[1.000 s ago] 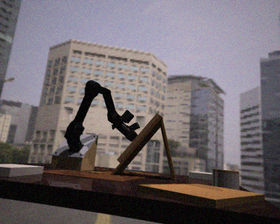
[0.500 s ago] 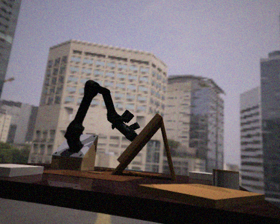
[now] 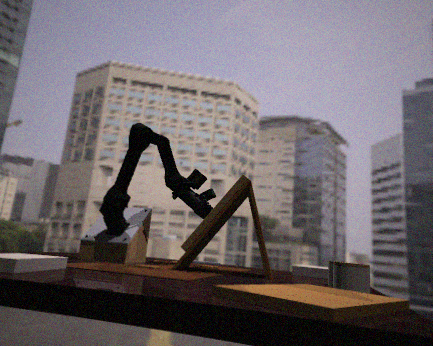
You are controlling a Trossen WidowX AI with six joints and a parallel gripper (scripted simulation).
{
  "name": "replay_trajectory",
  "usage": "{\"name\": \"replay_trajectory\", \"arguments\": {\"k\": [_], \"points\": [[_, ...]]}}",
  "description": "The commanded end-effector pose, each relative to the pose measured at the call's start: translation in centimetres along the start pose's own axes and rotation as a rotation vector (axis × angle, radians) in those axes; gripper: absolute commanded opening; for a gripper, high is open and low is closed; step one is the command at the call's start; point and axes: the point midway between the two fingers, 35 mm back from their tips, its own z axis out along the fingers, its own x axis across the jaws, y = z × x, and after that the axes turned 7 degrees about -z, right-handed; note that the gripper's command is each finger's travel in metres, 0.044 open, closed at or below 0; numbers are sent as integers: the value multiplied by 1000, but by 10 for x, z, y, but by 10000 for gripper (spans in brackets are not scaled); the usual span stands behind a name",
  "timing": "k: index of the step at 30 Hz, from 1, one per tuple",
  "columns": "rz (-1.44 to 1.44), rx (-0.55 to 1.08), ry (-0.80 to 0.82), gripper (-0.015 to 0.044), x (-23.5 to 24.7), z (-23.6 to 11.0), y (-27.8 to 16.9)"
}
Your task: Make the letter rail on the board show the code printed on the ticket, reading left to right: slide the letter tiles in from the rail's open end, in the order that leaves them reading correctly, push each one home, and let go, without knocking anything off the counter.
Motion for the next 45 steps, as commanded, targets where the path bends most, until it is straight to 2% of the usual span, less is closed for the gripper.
{"name": "replay_trajectory", "arguments": {"k": [1,45], "points": [[-6,2,4,0,-2,0,-2],[-8,3,3,0,-24,1,-5]]}}
